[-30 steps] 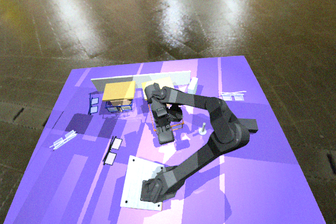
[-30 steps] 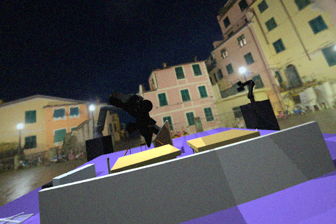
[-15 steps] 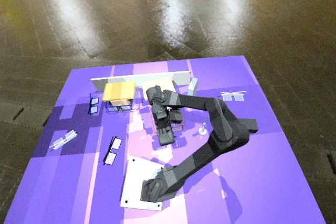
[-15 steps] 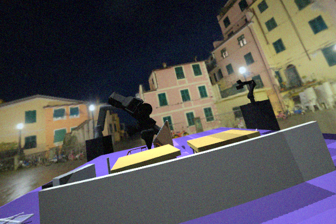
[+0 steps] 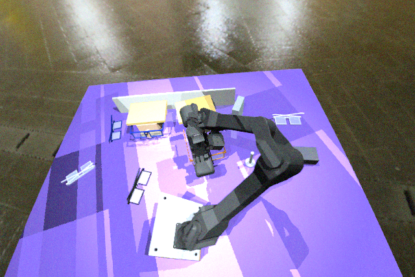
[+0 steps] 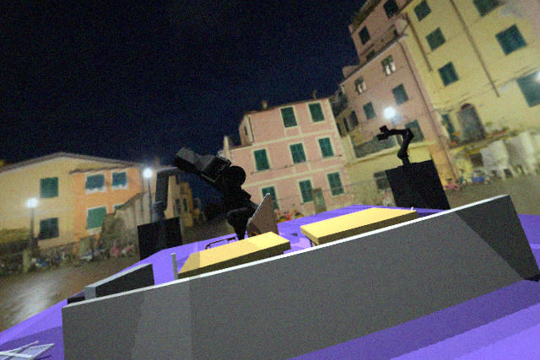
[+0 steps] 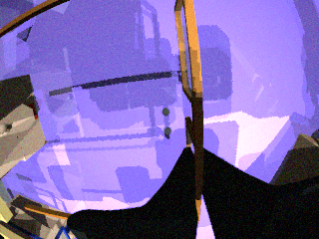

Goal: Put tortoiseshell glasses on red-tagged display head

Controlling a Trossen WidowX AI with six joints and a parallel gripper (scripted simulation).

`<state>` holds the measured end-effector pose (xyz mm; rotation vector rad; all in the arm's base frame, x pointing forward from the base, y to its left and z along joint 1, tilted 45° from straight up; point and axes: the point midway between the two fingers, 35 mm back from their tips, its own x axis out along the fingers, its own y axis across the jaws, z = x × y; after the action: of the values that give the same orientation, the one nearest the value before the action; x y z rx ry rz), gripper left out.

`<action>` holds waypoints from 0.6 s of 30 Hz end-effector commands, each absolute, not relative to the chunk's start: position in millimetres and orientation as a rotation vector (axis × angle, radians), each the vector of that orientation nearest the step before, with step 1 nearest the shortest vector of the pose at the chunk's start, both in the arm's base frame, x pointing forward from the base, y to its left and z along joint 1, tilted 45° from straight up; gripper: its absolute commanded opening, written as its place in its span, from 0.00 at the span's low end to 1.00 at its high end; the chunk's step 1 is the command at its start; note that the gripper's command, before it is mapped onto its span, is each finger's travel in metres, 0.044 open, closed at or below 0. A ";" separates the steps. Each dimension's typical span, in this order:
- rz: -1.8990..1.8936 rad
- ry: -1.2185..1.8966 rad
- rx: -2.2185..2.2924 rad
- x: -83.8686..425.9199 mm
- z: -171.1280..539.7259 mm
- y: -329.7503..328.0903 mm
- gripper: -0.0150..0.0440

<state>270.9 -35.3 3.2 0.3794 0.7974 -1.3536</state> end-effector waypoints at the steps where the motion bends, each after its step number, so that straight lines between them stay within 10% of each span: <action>1: -1.350 0.791 0.378 277.6 3.1 -34.6 0.25; 18: -1.349 0.789 0.379 302.5 -1.8 -29.2 0.25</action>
<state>297.6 -29.5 -2.1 0.3843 0.7937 -1.3506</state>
